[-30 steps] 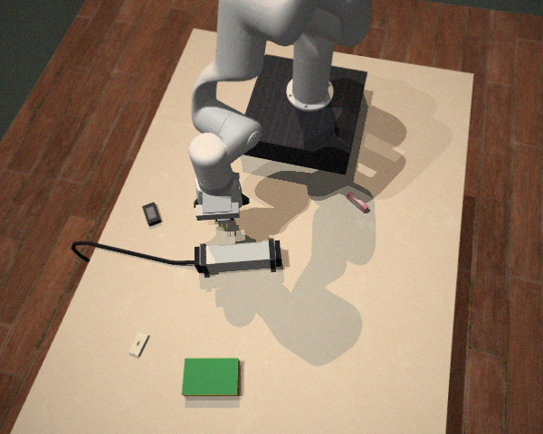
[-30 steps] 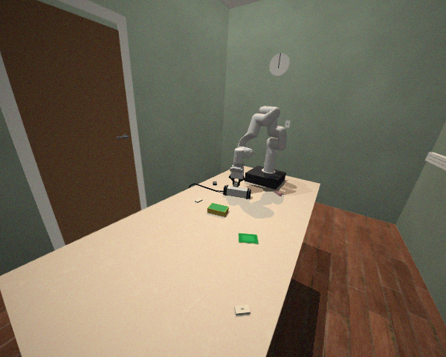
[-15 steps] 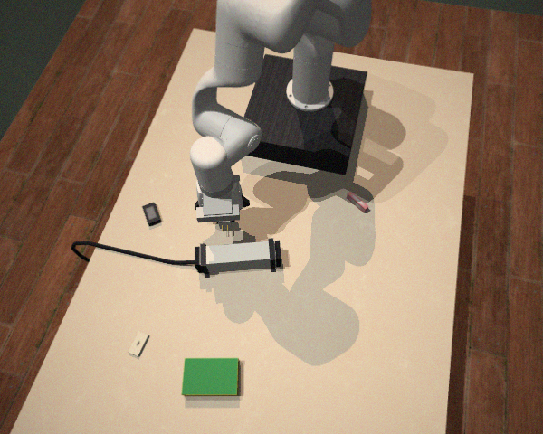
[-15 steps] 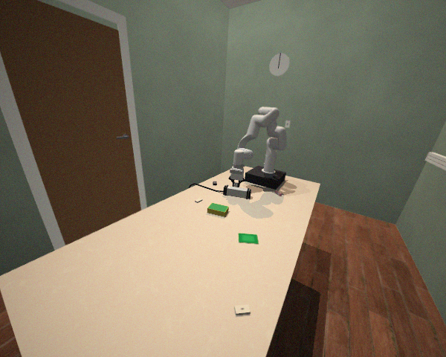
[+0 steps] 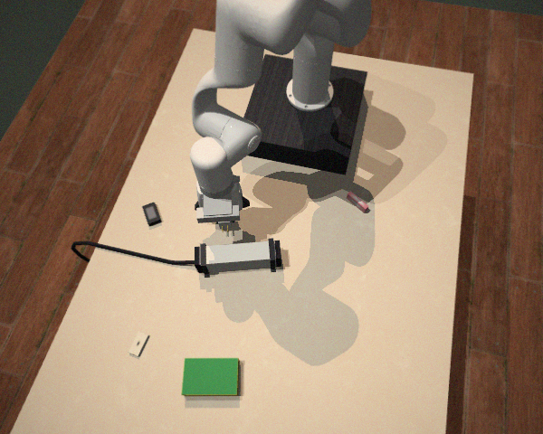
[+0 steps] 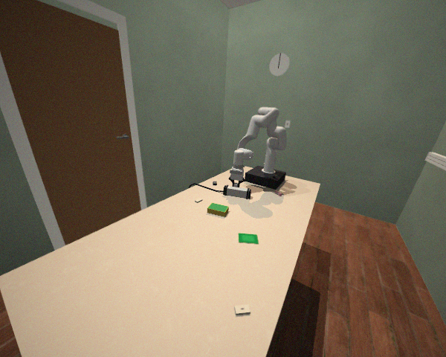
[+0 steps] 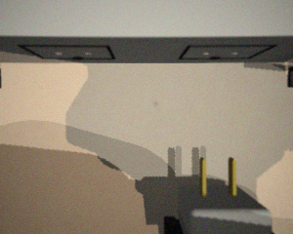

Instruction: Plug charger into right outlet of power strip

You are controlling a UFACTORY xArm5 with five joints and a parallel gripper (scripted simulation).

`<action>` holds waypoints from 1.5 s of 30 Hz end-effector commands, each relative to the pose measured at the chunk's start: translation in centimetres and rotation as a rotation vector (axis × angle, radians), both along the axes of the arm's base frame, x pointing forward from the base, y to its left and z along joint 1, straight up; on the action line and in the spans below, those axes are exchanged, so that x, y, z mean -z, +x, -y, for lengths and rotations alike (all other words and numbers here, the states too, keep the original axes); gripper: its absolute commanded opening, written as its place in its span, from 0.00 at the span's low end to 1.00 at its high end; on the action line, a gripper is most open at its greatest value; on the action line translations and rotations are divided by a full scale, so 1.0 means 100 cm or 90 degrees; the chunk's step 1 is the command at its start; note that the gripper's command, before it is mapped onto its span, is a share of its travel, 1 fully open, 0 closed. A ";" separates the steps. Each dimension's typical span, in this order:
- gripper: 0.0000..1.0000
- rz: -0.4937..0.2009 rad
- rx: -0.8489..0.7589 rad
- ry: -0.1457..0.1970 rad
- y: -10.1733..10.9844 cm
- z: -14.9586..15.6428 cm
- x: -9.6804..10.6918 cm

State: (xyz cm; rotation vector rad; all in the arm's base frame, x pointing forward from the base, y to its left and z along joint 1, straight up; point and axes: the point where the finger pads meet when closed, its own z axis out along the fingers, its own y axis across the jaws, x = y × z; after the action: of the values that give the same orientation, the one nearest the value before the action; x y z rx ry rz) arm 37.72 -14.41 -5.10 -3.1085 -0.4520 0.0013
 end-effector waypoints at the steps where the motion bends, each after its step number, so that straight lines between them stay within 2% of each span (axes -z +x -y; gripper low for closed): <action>1: 0.00 0.002 0.000 -0.001 0.001 0.000 -0.001; 21: 0.00 0.003 0.000 -0.001 0.004 0.000 -0.001; 45: 0.00 0.004 0.000 -0.001 0.026 -0.006 -0.001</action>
State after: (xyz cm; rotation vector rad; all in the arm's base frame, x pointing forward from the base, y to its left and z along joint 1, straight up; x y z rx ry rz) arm 39.86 -13.87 -5.11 -3.1103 -0.4522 -0.0041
